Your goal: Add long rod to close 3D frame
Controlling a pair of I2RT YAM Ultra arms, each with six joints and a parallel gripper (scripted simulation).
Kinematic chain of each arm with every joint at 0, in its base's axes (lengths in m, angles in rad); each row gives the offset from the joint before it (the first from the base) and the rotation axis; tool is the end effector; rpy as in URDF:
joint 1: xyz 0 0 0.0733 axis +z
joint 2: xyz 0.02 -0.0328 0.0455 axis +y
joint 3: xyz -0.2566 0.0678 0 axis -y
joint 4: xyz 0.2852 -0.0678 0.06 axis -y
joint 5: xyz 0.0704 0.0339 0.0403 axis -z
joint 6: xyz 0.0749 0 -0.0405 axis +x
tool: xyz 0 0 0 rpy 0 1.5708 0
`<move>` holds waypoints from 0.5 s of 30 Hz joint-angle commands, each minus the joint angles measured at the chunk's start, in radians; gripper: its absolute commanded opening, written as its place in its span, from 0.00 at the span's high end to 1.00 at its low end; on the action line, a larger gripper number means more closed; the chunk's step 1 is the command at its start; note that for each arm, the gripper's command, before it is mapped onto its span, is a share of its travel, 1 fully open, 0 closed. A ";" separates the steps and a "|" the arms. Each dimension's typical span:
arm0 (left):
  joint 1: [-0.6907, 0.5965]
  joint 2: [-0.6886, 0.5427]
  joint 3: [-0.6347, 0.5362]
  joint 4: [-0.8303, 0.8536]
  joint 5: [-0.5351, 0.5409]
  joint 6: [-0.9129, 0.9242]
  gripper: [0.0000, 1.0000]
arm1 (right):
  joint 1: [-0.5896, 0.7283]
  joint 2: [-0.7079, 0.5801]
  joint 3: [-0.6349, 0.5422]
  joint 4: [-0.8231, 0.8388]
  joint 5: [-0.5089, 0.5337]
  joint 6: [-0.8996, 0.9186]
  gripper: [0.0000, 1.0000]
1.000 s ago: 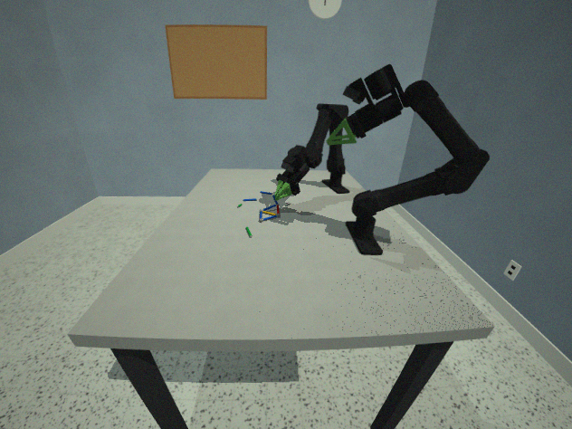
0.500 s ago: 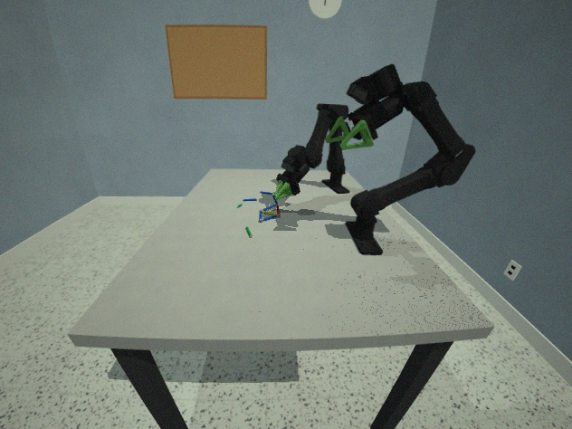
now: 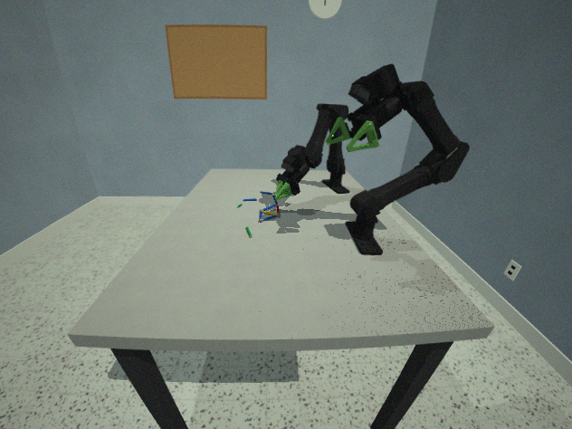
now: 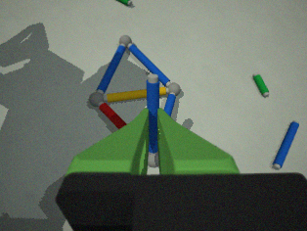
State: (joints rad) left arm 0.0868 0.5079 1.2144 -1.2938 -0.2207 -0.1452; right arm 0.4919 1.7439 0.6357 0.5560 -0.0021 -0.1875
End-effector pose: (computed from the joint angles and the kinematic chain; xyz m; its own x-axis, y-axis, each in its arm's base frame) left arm 0.0912 0.0255 0.3947 -0.5077 -0.1859 -0.8412 -0.3432 0.9393 -0.0004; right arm 0.3245 0.1753 0.0667 -0.3659 -0.4076 -0.8367 -0.5518 0.8190 -0.1576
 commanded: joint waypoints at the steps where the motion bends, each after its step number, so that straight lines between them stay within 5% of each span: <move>1: 0.011 0.014 0.000 0.003 -0.012 -0.008 0.00 | -0.008 0.001 -0.009 0.014 -0.002 -0.001 1.00; 8: 0.059 0.012 0.010 -0.012 -0.035 -0.038 0.00 | -0.008 0.001 -0.009 0.014 -0.002 -0.001 1.00; 15: 0.298 0.013 0.015 -0.066 -0.120 -0.139 0.00 | -0.008 0.001 -0.009 0.014 -0.002 -0.001 1.00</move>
State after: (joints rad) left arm 0.3141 0.5079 1.2144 -1.3308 -0.2852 -0.2272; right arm 0.4919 1.7439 0.6357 0.5560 -0.0021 -0.1875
